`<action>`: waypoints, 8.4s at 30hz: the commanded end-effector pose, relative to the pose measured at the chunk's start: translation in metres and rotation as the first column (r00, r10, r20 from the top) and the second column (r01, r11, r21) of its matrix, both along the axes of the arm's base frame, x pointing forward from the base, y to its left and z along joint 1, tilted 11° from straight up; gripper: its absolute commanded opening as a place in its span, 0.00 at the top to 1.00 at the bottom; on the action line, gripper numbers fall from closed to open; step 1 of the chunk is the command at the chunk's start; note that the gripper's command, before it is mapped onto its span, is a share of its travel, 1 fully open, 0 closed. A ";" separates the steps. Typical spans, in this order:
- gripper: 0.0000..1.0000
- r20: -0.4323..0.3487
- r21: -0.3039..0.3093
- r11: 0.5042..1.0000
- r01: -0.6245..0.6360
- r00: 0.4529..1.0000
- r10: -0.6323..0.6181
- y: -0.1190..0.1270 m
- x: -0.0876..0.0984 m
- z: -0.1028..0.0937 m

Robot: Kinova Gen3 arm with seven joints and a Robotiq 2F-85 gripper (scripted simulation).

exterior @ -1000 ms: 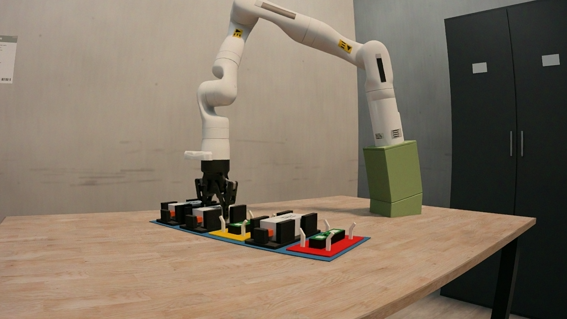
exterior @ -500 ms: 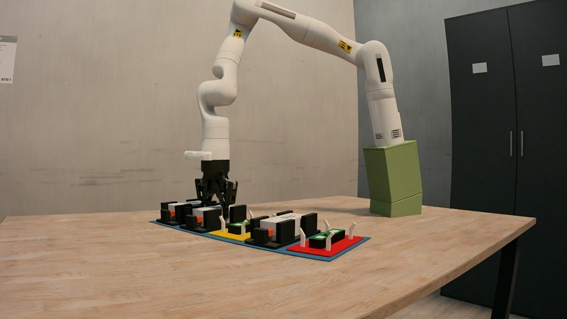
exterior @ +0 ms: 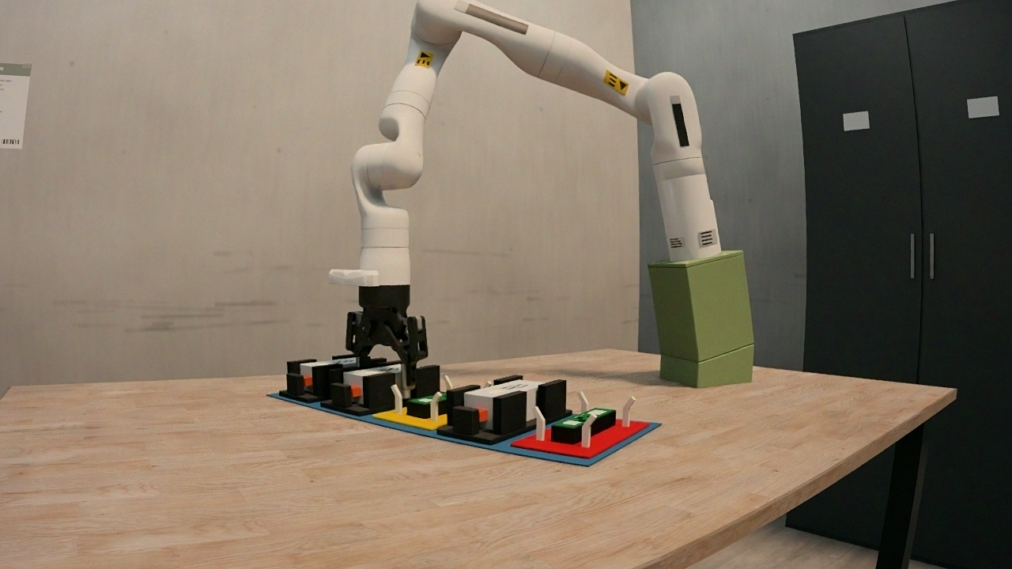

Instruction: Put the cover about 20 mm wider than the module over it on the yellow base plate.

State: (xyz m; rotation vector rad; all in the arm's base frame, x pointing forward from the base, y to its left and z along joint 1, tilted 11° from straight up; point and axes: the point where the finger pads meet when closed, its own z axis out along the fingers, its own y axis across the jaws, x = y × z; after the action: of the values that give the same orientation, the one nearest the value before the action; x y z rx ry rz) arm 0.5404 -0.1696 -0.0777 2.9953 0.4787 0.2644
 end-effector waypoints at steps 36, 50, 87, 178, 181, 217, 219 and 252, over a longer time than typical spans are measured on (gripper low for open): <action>0.00 0.002 -0.001 1.000 0.000 1.000 0.000 0.004 -0.011 0.060; 0.00 0.002 -0.001 1.000 0.000 1.000 0.000 0.007 -0.020 0.108; 0.00 0.002 -0.001 1.000 0.000 1.000 0.000 0.007 -0.018 0.100; 0.00 0.000 0.001 1.000 0.000 1.000 0.000 0.227 -0.087 0.066; 0.00 0.001 0.000 1.000 0.000 1.000 0.000 0.225 -0.087 0.066; 0.00 0.002 0.000 1.000 0.000 1.000 0.000 0.213 -0.082 0.065; 0.00 0.002 0.000 1.000 0.000 1.000 0.000 0.212 -0.082 0.064; 0.00 0.002 0.000 1.000 0.000 1.000 0.000 0.208 -0.075 0.029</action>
State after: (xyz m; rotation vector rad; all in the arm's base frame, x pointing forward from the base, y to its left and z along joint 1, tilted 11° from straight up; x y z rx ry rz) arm 0.4641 0.0389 -0.0441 2.9956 0.4790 0.2630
